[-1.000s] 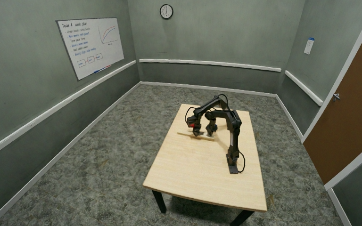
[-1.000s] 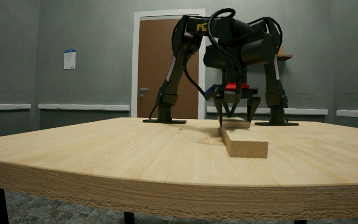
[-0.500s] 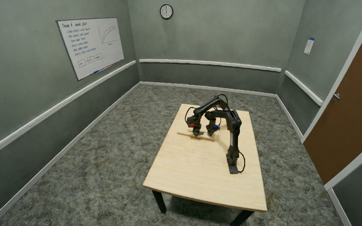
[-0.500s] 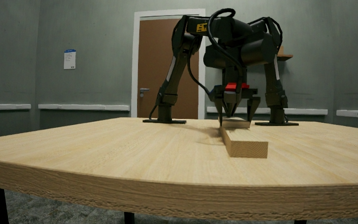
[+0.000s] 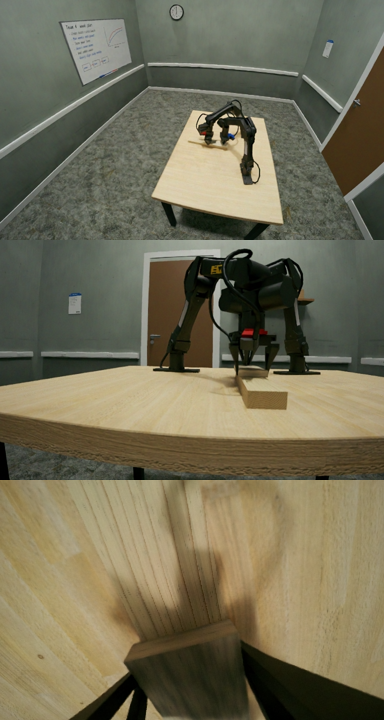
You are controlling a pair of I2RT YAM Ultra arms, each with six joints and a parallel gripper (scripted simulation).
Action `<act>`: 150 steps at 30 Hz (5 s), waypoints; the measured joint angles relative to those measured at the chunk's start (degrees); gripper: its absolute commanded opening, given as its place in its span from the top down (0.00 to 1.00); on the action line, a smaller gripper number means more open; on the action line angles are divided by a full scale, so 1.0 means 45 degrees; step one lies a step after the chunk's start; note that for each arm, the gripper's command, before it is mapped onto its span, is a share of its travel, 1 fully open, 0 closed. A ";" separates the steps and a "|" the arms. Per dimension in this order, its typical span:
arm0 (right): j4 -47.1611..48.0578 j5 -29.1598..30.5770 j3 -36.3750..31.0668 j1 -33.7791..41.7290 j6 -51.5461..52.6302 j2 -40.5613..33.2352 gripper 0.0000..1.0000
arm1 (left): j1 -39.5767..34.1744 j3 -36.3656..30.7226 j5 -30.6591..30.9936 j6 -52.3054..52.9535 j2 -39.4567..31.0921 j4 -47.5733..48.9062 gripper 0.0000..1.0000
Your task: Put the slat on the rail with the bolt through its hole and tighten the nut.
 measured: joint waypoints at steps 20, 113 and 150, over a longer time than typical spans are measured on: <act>0.0000 0.0000 0.0000 0.0000 0.0000 0.0000 0.28 | 0.0000 -0.0005 0.0000 0.0398 -0.0005 0.0015 0.88; 0.0005 0.0000 0.0000 0.0000 0.0000 0.0000 0.28 | 0.0000 -0.0010 0.0335 -3.6132 0.0097 -0.0534 0.66; 0.0005 -0.0015 0.0000 0.0000 0.0005 0.0000 0.28 | 0.0000 0.0102 0.0325 -3.9809 0.0097 -0.0491 0.72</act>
